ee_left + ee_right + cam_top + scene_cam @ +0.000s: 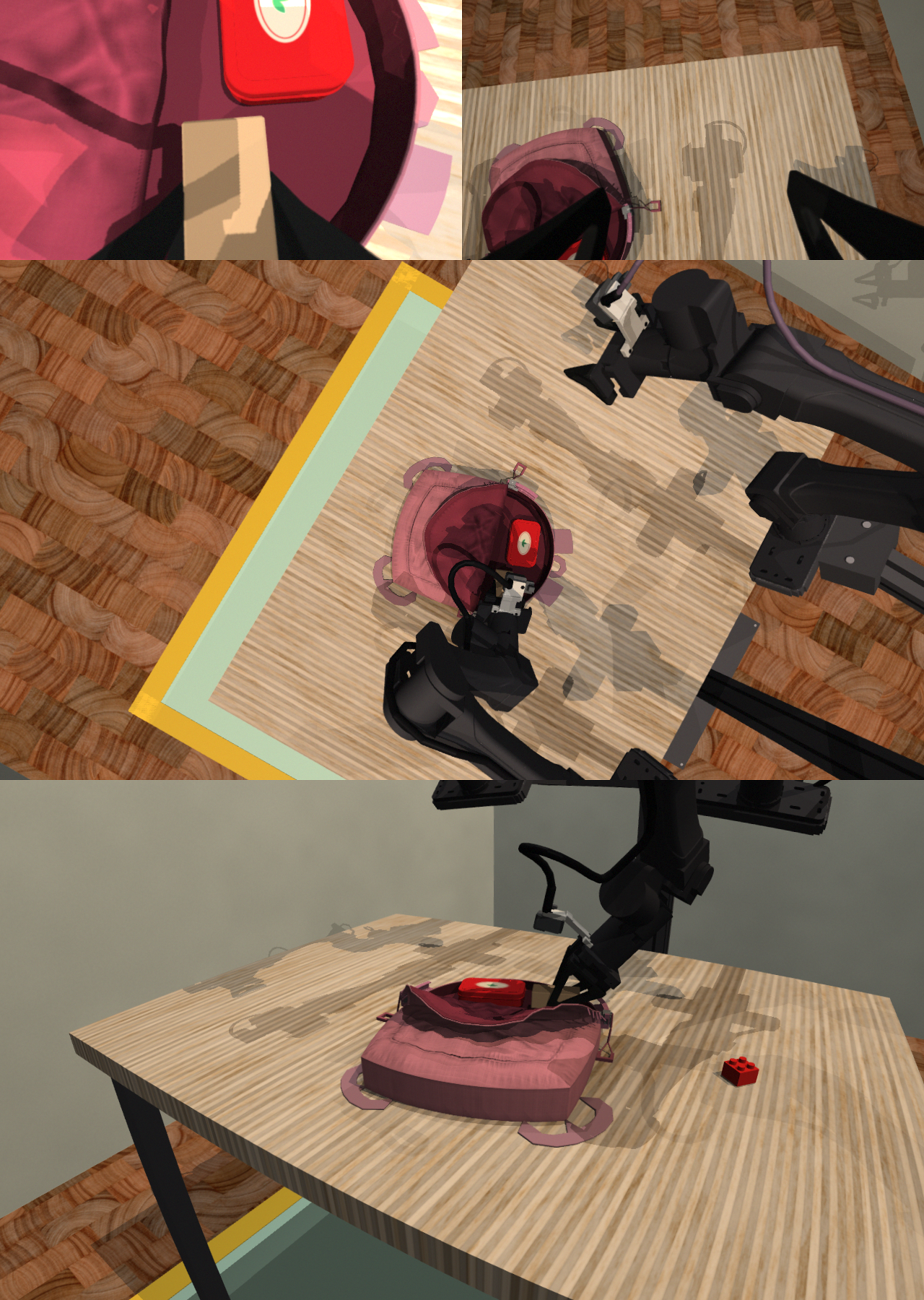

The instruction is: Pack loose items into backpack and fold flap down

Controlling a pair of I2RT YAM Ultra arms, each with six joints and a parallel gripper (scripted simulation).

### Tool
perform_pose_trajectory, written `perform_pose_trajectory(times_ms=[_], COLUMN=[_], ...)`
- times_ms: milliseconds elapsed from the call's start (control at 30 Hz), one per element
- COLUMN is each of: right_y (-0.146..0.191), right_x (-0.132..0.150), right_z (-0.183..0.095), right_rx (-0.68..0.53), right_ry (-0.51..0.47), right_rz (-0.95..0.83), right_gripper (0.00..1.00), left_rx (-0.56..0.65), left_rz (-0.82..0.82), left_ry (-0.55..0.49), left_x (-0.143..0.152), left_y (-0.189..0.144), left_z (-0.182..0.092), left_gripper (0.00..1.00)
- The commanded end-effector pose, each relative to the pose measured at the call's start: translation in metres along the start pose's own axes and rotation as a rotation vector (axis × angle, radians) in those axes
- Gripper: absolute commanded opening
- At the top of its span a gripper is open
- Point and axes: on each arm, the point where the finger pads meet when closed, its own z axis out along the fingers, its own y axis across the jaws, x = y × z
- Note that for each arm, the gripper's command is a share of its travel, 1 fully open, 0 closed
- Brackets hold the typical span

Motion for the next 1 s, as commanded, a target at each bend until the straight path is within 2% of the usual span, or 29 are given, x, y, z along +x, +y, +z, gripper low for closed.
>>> perform_pose_trajectory(times_ms=[0,467,500,533,600,800,833,967], right_y=[0.000,0.000,0.000,0.000,0.000,0.000,0.000,0.000], right_x=[-0.025,-0.025,-0.025,-0.025,-0.025,-0.025,-0.025,-0.025], right_z=[-0.005,-0.005,-0.005,-0.005,-0.005,-0.005,-0.005,-0.005], right_rx=[-0.002,-0.002,-0.002,-0.002,-0.002,-0.002,-0.002,-0.002], right_ry=[-0.052,-0.052,-0.052,-0.052,-0.052,-0.052,-0.052,-0.052], right_rz=[-0.010,-0.010,-0.010,-0.010,-0.010,-0.010,-0.010,-0.010], right_gripper=[0.90,0.90,0.90,0.90,0.90,0.90,0.90,0.90], left_rx=[-0.003,-0.003,0.000,-0.003,-0.001,-0.001,-0.001,-0.001], left_rz=[0.008,0.008,0.007,0.008,0.004,0.004,0.004,0.004], left_ry=[0.026,0.026,0.007,0.026,-0.011,-0.011,-0.011,-0.011], left_x=[0.009,0.009,0.001,0.009,-0.003,-0.003,-0.003,-0.003], left_y=[0.002,0.004,0.002,0.004,0.002,0.001,0.001,0.001], left_z=[0.007,0.008,0.004,0.008,-0.001,-0.001,-0.001,-0.001], left_gripper=[0.27,0.27,0.27,0.27,0.27,0.27,0.37,0.37])
